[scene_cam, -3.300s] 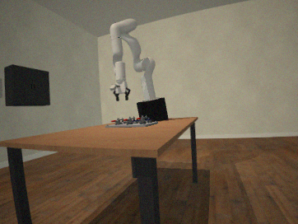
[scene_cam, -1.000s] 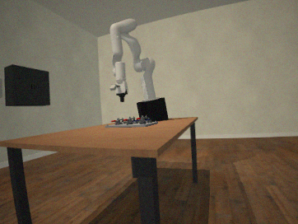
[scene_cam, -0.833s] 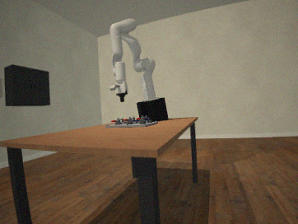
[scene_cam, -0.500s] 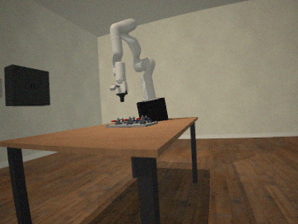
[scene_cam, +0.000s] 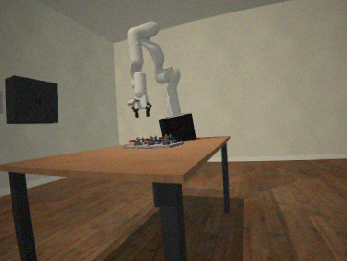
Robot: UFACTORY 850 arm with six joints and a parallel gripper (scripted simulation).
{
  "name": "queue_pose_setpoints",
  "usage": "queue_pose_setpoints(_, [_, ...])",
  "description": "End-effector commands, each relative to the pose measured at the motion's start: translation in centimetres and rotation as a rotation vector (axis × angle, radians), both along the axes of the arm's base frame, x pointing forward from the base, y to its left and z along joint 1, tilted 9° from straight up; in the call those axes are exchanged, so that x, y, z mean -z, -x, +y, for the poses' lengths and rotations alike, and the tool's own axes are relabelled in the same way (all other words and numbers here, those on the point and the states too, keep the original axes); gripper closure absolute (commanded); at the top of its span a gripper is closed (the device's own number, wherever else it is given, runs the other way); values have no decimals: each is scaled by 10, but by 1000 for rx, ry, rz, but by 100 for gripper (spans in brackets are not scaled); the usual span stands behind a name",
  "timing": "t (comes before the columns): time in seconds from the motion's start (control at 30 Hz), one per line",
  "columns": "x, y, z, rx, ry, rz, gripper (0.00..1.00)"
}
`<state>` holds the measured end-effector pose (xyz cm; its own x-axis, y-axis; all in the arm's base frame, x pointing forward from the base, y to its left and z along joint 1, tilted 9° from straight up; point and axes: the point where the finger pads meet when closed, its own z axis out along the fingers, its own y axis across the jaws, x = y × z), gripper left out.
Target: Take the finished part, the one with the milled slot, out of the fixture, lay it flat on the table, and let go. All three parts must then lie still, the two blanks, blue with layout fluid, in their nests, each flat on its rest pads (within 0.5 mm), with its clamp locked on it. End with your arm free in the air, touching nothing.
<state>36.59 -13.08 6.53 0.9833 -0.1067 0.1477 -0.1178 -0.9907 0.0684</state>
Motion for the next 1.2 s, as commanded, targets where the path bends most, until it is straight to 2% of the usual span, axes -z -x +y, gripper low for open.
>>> queue_pose_setpoints(0.0, [0,-1,0,0,0,-1,0])
queue_pose_setpoints(1.03, [0,-1,0,0,0,-1,0])
queue_pose_setpoints(1.07, [0,-1,0,0,0,-1,53])
queue_pose_setpoints(1.17, [0,-1,0,0,0,-1,53])
